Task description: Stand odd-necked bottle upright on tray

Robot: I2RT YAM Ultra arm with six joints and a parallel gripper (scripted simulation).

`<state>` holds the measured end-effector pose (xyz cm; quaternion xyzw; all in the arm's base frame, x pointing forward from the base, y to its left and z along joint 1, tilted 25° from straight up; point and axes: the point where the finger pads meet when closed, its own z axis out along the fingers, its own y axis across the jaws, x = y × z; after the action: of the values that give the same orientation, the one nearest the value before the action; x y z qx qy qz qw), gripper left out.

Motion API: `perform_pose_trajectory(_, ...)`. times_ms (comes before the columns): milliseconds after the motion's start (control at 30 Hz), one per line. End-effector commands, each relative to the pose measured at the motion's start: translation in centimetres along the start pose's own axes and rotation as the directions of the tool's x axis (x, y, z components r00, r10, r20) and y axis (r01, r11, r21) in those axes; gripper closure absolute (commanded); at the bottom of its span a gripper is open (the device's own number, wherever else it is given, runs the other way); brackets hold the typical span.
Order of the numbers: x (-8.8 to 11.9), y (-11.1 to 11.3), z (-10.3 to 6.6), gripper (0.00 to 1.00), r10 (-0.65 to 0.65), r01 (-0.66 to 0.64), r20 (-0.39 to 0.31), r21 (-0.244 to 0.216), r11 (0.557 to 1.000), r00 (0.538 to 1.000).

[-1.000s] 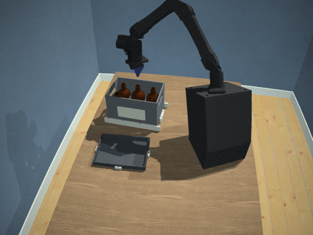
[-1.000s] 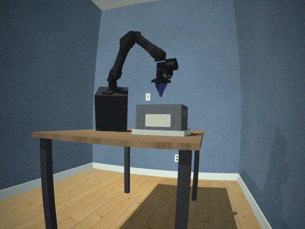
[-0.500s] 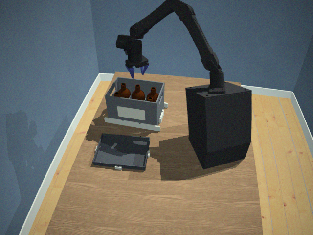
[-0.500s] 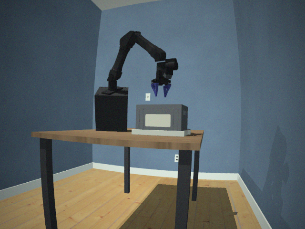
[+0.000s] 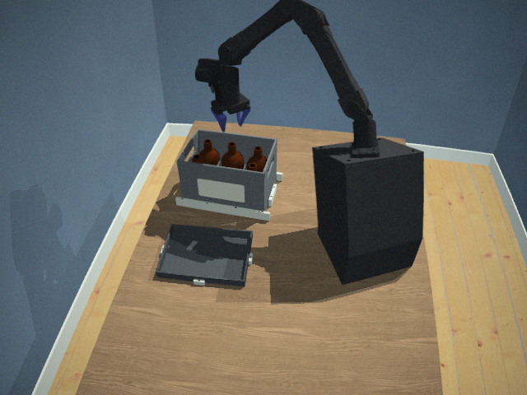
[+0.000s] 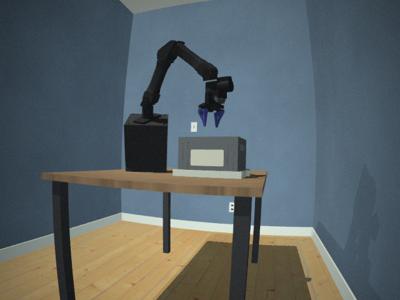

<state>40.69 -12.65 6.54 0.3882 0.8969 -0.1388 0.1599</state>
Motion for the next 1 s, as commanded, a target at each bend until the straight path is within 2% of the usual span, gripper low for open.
perform_pose_trajectory(0, -1.2, 0.5, -1.3, 0.39, 0.008, -0.007, 0.034, -0.023, 1.000, 0.999)
perform_pose_trajectory(567, -1.2, 0.5, -1.1, 0.39, 0.008, -0.008, 0.034, -0.023, 1.000, 0.999)
perform_pose_trajectory(733, -1.2, 0.6, -0.2, 0.39, 0.008, -0.007, 0.030, -0.019, 1.000, 1.000)
perform_pose_trajectory(867, -0.9, 0.3, -0.2, 0.39, 0.005, -0.004, 0.028, -0.018, 1.000, 1.000)
perform_pose_trajectory(967, 0.3, 0.1, 1.2, 0.39, -0.010, 0.010, -0.004, 0.003, 1.000, 1.000)
